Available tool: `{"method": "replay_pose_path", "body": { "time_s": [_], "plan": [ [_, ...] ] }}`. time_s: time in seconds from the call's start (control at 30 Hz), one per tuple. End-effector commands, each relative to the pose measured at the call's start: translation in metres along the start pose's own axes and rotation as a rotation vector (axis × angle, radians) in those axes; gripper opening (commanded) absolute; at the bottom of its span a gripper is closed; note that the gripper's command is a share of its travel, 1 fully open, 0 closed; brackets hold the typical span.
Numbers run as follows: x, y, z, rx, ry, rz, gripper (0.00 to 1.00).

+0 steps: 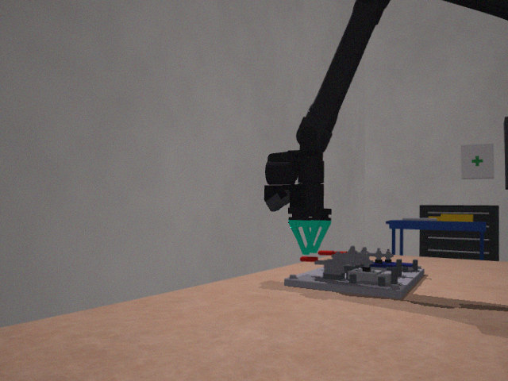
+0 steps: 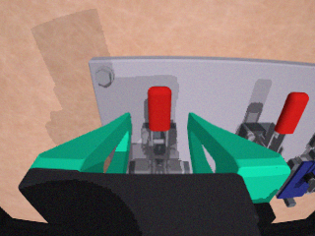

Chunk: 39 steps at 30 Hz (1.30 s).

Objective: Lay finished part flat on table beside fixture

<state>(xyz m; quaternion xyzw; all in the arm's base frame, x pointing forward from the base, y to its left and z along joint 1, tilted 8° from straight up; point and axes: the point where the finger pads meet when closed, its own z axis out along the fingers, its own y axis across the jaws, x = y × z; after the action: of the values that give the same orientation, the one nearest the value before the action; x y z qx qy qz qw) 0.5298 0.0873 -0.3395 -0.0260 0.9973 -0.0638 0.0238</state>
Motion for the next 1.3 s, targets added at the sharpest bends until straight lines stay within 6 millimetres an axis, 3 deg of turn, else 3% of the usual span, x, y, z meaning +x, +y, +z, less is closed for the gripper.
{"method": "replay_pose_path", "body": {
  "time_s": [0.0, 0.17, 0.3, 0.67, 0.93, 1.0, 1.27],
  "plan": [
    [-0.034, -0.005, -0.016, -0.012, -0.064, 0.015, 0.45],
    [-0.033, -0.005, -0.014, -0.011, -0.062, 0.015, 0.45],
    [-0.016, -0.005, 0.006, -0.007, -0.030, 0.010, 0.45],
    [-0.016, -0.005, 0.027, -0.006, -0.030, 0.010, 0.45],
    [-0.015, -0.004, 0.032, -0.006, -0.030, 0.010, 0.45],
    [-0.025, -0.004, 0.023, -0.009, -0.047, 0.012, 0.45],
    [-0.020, -0.005, 0.025, -0.007, -0.038, 0.011, 0.45]
  ]
}}
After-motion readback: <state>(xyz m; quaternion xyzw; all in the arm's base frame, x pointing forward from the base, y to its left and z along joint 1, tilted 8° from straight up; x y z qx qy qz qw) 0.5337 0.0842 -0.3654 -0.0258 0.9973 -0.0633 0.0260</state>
